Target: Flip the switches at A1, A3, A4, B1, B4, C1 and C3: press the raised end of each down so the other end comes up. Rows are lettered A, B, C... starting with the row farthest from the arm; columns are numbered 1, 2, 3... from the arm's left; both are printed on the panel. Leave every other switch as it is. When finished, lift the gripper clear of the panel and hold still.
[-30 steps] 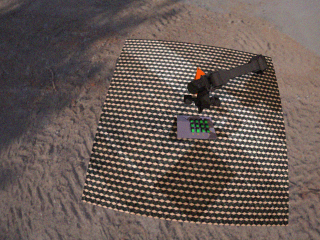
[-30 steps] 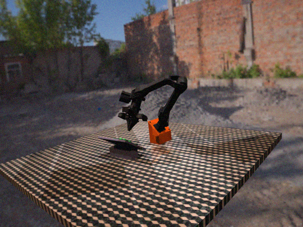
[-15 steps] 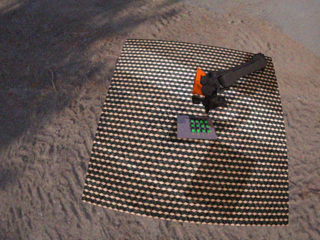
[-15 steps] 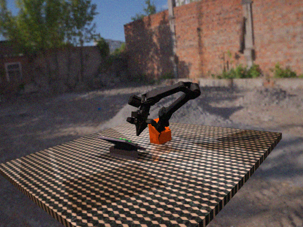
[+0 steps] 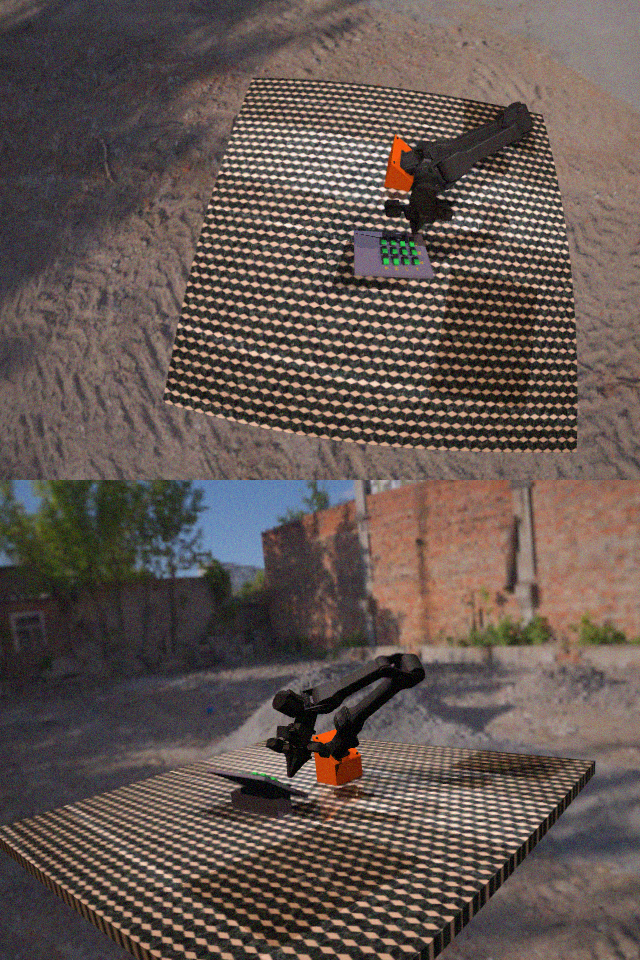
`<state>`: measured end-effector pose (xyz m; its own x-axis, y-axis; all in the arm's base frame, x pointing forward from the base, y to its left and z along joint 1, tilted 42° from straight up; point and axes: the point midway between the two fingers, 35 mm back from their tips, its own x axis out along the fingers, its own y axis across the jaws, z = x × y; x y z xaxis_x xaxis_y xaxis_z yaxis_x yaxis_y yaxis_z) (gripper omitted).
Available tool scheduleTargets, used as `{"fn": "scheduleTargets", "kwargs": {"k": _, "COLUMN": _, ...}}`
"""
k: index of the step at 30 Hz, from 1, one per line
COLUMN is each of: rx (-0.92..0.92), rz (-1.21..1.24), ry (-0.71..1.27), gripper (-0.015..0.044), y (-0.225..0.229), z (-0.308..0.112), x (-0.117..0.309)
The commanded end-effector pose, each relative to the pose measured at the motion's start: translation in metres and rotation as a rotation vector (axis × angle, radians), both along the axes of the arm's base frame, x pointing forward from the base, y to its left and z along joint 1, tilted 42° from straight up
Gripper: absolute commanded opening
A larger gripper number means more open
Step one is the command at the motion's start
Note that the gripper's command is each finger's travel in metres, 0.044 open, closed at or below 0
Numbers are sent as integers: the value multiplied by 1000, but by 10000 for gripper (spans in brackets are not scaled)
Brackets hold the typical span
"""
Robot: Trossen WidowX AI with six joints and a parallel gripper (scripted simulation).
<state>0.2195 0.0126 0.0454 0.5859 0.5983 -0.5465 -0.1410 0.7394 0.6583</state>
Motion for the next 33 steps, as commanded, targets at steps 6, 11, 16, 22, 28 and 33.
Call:
{"fn": "scheduleTargets", "kwargs": {"k": 6, "rx": 1, "rz": -4, "ry": 11, "gripper": 0, "y": 7, "z": -9, "x": 5}}
{"fn": "scheduleTargets", "kwargs": {"k": 11, "rx": 1, "rz": -4, "ry": 10, "gripper": 0, "y": 9, "z": -11, "x": 7}}
{"fn": "scheduleTargets", "kwargs": {"k": 16, "rx": 1, "rz": -4, "ry": 10, "gripper": 0, "y": 9, "z": -11, "x": 7}}
{"fn": "scheduleTargets", "kwargs": {"k": 22, "rx": 1, "rz": -4, "ry": 10, "gripper": 0, "y": 9, "z": -11, "x": 7}}
{"fn": "scheduleTargets", "kwargs": {"k": 28, "rx": 1, "rz": -4, "ry": 10, "gripper": 0, "y": 9, "z": -11, "x": 7}}
{"fn": "scheduleTargets", "kwargs": {"k": 33, "rx": 1, "rz": -4, "ry": 10, "gripper": 0, "y": 9, "z": -11, "x": 7}}
